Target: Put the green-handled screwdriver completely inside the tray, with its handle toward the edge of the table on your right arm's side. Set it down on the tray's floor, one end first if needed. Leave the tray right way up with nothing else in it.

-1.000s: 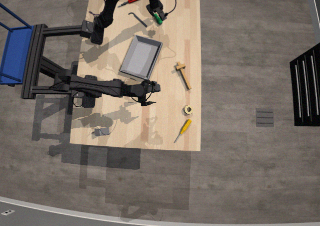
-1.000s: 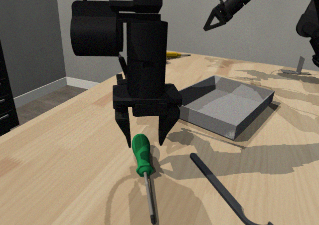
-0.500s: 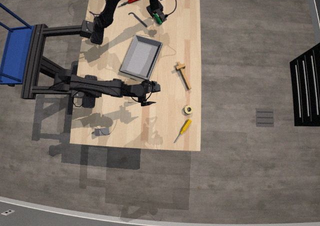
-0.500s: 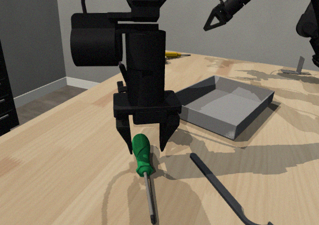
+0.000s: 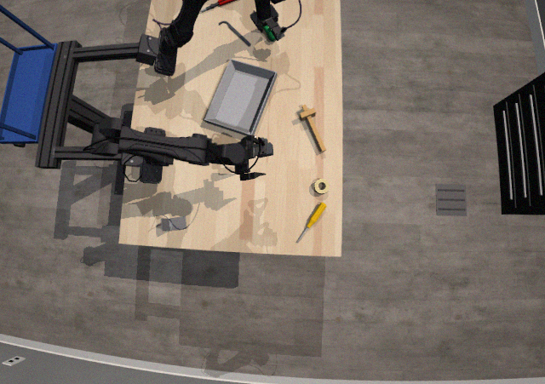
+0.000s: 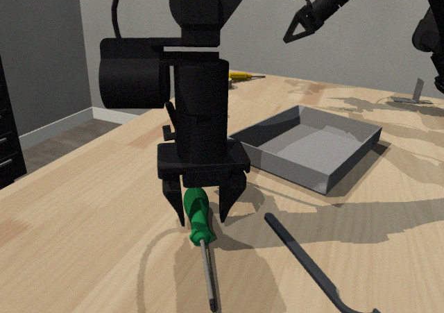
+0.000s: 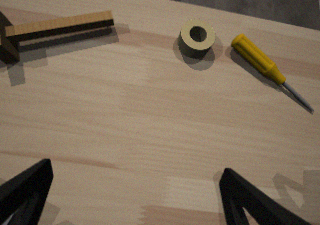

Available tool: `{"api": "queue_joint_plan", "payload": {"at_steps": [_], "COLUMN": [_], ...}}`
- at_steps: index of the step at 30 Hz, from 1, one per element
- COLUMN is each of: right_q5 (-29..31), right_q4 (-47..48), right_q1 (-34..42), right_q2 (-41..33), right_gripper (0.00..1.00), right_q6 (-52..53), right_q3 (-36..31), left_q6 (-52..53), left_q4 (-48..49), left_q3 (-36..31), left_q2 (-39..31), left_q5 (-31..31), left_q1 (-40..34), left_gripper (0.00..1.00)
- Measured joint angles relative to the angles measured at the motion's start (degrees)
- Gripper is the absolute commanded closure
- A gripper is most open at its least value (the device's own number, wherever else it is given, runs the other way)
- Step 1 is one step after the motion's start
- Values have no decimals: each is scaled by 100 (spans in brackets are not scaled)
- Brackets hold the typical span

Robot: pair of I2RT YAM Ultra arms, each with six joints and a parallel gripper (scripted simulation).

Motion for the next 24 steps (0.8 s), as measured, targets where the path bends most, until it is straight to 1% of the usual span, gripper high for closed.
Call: {"api": "queue_joint_plan", "payload": {"at_steps": [2,5,6,9,11,22,23,24], "right_q5": [0,0,0,0,0,0,0,0], "right_q4": [0,0,0,0,0,0,0,0], "right_q1": [0,0,0,0,0,0,0,0], "right_q2": [0,0,0,0,0,0,0,0], "right_gripper": [0,0,0,0,0,0,0,0], "right_q6": [0,0,0,0,0,0,0,0], "right_q3": [0,0,0,0,0,0,0,0], "left_q6": [-9,-22,-26,-33,-33,-28,-28,-28], "left_q4": [55,140,166,227,245,306,306,306], "left_q3": [-13,-33,-39,-66,-68,-68,-68,-68], "left_q2": [39,105,127,164,162,162,162,162], "left_q5": [-4,-13,-17,-20,-20,-20,-20,-20], "left_q1": [-15,-26,-31,-35,-35,-35,-35,-35], "left_gripper": [54,54,61,65,65,80,92,100]}}
